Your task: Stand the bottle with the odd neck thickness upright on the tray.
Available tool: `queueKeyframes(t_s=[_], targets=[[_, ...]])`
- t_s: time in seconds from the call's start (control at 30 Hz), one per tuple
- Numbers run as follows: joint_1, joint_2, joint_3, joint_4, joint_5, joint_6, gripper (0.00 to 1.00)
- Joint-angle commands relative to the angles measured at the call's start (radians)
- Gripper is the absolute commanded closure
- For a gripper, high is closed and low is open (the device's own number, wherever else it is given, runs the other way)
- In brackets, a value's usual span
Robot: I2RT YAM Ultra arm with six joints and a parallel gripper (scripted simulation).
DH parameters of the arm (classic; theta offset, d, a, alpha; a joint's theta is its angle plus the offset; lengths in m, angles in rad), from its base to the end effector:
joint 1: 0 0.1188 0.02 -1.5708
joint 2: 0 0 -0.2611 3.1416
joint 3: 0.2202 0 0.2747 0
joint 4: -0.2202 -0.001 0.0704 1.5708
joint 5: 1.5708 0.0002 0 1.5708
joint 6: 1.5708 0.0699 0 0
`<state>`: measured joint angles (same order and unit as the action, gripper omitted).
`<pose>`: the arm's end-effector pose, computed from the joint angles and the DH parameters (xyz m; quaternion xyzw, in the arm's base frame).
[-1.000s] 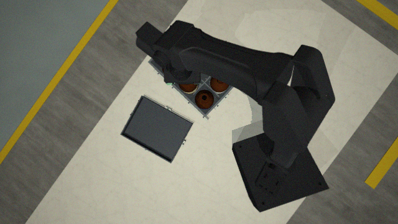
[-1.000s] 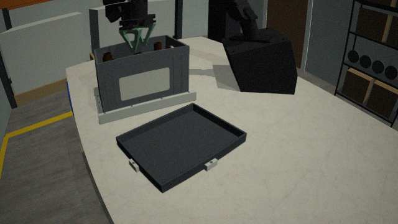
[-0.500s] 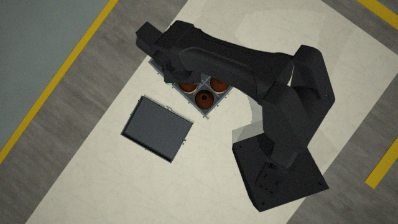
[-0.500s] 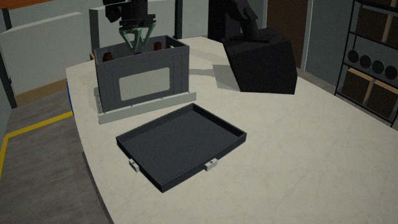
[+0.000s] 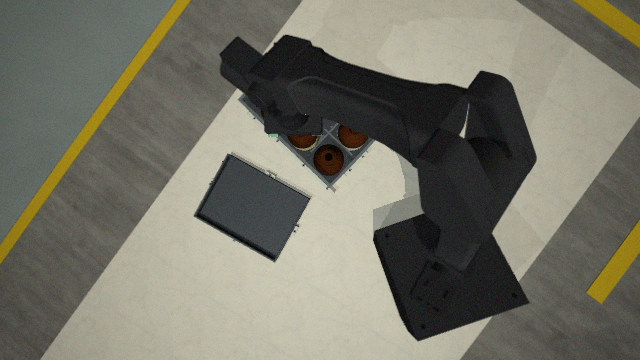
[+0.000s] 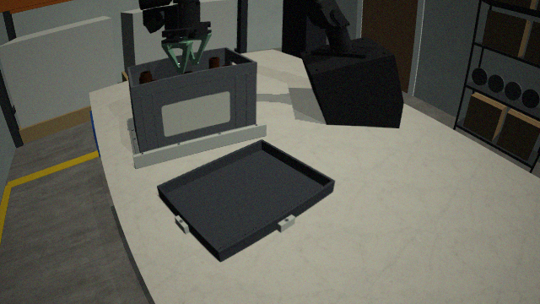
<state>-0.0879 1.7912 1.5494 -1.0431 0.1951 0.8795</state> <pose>0.3881 -0.0468 0.2343 0.4704 0.8656 -0.0343 0.1680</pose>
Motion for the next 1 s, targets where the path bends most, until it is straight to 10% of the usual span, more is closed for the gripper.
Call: queueKeyframes(t_s=[0.0,0.97], targets=[[-0.003,-0.022,0.025,0.023,0.003,-0.005,0.39],[-0.018,0.015,-0.057,0.112,-0.001,-0.02,0.39]])
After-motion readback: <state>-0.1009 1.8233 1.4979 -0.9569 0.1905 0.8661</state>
